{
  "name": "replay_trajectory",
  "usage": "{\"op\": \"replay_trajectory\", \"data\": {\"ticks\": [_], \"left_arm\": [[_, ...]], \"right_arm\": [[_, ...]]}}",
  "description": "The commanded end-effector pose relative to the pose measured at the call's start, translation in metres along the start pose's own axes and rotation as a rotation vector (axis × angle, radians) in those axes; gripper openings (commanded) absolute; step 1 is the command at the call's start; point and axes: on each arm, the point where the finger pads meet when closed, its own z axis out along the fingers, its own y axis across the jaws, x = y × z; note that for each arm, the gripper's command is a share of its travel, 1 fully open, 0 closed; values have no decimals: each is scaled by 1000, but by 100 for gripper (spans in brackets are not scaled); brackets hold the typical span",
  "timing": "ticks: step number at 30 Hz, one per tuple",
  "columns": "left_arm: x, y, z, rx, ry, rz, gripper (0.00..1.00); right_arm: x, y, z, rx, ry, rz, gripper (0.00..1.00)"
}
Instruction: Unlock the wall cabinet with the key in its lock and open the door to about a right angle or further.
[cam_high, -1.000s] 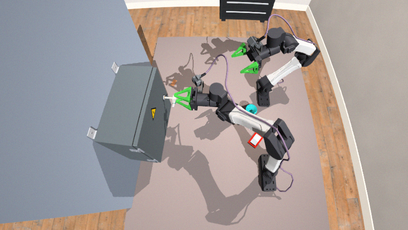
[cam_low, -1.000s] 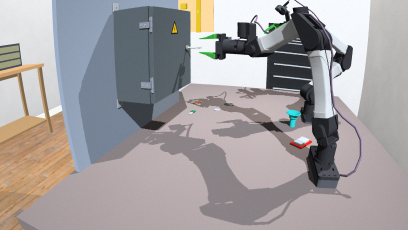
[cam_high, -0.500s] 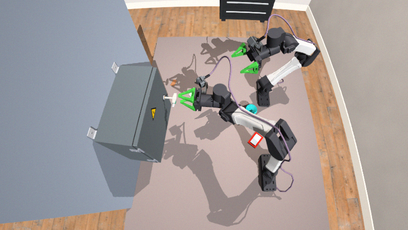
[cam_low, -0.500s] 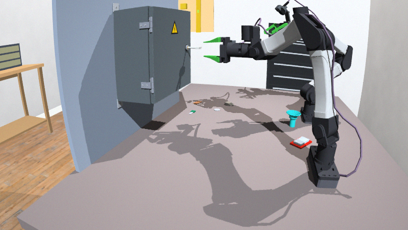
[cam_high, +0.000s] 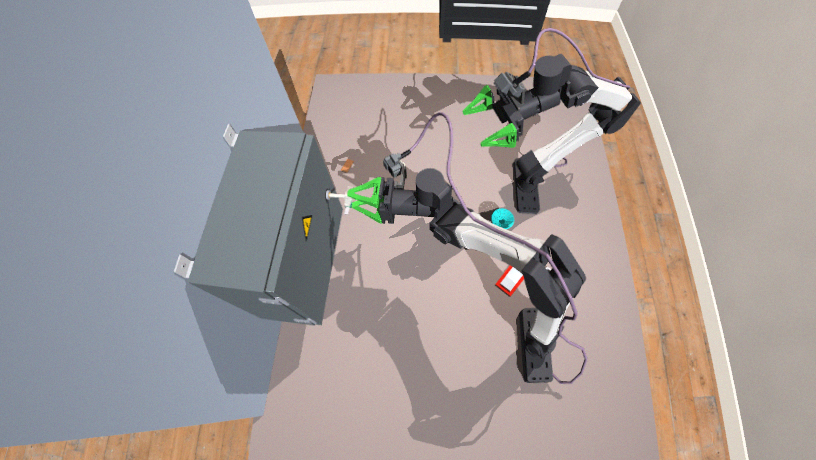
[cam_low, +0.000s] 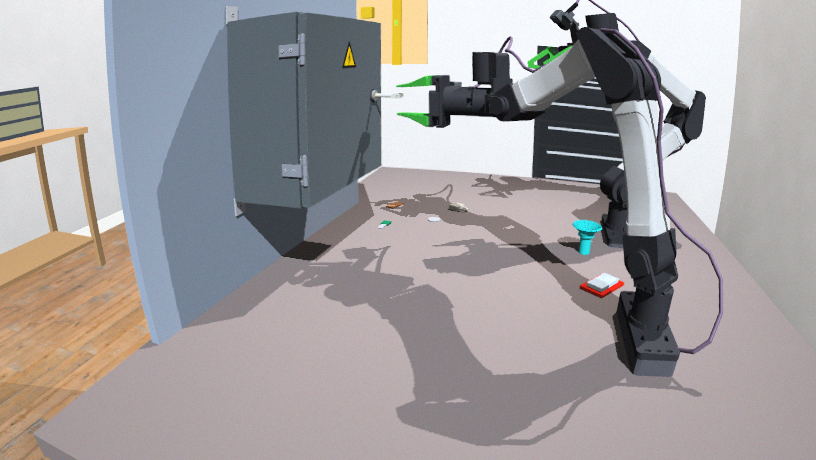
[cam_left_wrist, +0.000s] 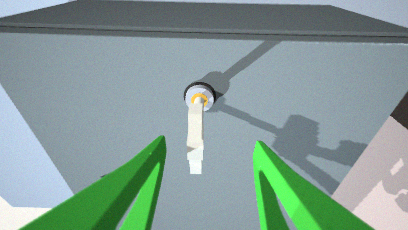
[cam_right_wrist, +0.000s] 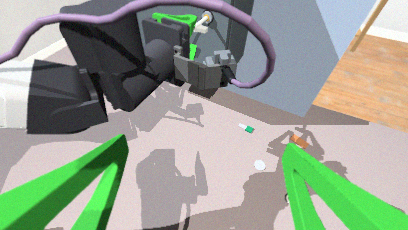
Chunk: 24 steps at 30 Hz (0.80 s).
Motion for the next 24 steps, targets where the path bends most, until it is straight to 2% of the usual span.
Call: {"op": "replay_trajectory", "data": {"ticks": [1, 14, 19, 20, 24], "left_arm": [[-3, 12, 10, -31, -8, -17, 58], [-4, 12, 13, -31, -9, -17, 58], [-3, 5, 12, -18, -8, -8, 17], [0, 13, 8, -24, -8, -14, 16], [0, 13, 8, -24, -7, -14, 10]], "right_arm": [[-10, 2, 0, -12, -34, -7, 100], [-10, 2, 0, -12, -34, -7, 100], [-10, 2, 0, -12, -34, -7, 100], [-10, 2, 0, -12, -34, -7, 100], [-10, 2, 0, -12, -34, -7, 100]]}}
